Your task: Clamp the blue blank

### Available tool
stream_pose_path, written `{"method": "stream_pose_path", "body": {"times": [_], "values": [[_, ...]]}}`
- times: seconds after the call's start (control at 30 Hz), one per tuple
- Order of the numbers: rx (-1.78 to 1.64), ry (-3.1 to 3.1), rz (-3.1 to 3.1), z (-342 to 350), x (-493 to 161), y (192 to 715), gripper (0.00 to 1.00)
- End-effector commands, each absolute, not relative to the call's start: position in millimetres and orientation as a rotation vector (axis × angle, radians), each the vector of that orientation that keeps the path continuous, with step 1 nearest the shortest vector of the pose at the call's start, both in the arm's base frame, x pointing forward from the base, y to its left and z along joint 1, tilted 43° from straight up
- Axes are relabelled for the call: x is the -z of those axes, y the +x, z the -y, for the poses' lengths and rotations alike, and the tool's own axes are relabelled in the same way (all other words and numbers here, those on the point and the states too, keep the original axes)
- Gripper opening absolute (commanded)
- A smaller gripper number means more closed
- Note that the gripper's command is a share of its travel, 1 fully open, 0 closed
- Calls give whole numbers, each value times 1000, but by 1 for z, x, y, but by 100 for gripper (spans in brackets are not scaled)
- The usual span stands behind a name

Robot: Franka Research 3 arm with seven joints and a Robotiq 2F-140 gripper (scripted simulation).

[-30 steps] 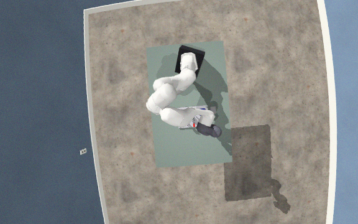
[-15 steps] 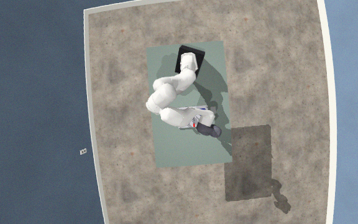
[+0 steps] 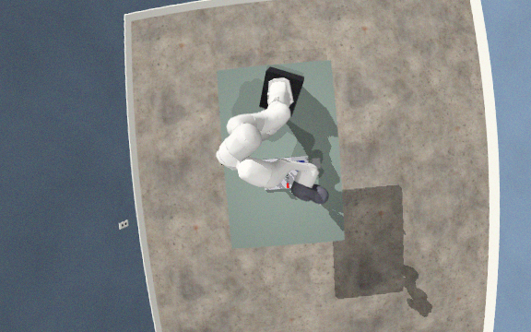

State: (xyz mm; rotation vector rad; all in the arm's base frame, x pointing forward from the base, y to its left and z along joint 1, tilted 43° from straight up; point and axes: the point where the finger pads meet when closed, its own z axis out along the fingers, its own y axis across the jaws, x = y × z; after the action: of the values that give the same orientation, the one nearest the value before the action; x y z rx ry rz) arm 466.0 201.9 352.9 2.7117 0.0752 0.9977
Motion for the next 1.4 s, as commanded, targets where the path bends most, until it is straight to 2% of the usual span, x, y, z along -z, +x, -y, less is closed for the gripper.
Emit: {"method": "stream_pose_path", "body": {"times": [0.0,1.37], "values": [[-993,2710,-82,-202,-355,463,0],[-993,2710,-82,-203,-356,462,0]]}}
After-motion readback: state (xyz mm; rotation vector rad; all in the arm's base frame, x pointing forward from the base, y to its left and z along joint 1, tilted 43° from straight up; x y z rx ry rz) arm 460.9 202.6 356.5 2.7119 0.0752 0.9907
